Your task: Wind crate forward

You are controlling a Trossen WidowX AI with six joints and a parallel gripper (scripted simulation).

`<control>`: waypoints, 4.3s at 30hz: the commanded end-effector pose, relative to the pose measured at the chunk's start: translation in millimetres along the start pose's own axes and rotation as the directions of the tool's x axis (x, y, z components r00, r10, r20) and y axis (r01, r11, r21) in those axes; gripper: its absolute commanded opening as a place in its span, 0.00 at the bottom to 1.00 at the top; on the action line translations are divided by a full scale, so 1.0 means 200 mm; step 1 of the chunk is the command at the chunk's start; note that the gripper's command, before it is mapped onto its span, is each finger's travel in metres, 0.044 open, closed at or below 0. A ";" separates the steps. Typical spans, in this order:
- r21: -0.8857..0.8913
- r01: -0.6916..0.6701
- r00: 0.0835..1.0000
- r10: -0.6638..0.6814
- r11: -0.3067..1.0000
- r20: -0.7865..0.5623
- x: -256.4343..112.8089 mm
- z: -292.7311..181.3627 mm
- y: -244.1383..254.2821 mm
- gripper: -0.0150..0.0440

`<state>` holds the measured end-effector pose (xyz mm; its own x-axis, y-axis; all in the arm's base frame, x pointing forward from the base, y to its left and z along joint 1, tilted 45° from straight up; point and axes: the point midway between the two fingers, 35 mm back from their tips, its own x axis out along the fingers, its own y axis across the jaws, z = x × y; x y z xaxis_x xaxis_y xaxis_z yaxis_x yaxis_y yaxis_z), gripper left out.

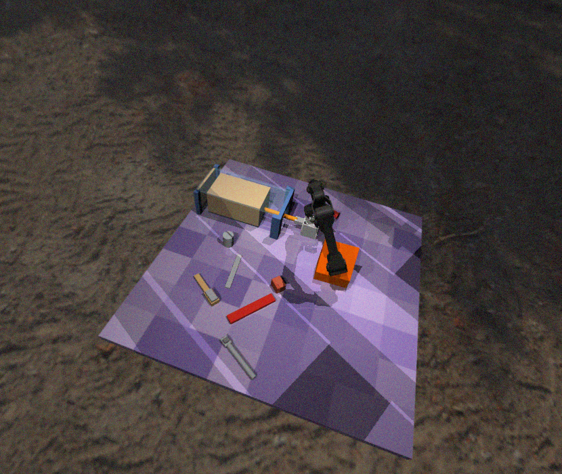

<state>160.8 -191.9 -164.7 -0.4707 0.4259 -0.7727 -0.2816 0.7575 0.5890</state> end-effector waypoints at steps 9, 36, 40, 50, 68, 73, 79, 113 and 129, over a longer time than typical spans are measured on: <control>0.134 -0.057 0.998 0.059 0.989 -0.013 0.00 0.00 0.04 0.25; 0.356 -0.145 0.987 0.161 0.923 -0.018 -0.01 0.01 0.10 0.25; 0.393 -0.159 0.984 0.179 0.906 -0.016 -0.01 0.01 0.11 0.25; 0.479 -0.190 0.975 0.221 0.857 -0.009 -0.01 0.03 0.14 0.25; 0.459 -0.186 0.977 0.213 0.869 -0.008 0.03 0.04 0.14 0.34; 0.459 -0.186 0.977 0.213 0.869 -0.008 0.03 0.04 0.14 0.57; 0.459 -0.186 0.977 0.213 0.869 -0.008 0.03 0.04 0.14 0.83; 0.477 -0.286 0.922 0.102 0.831 0.374 -0.55 -0.23 0.04 0.60; 0.477 -0.286 0.922 0.102 0.831 0.374 -0.55 -0.23 0.04 0.25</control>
<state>171.3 -254.4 -63.6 -0.1489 0.6573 -0.7387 0.2987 0.7421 0.6001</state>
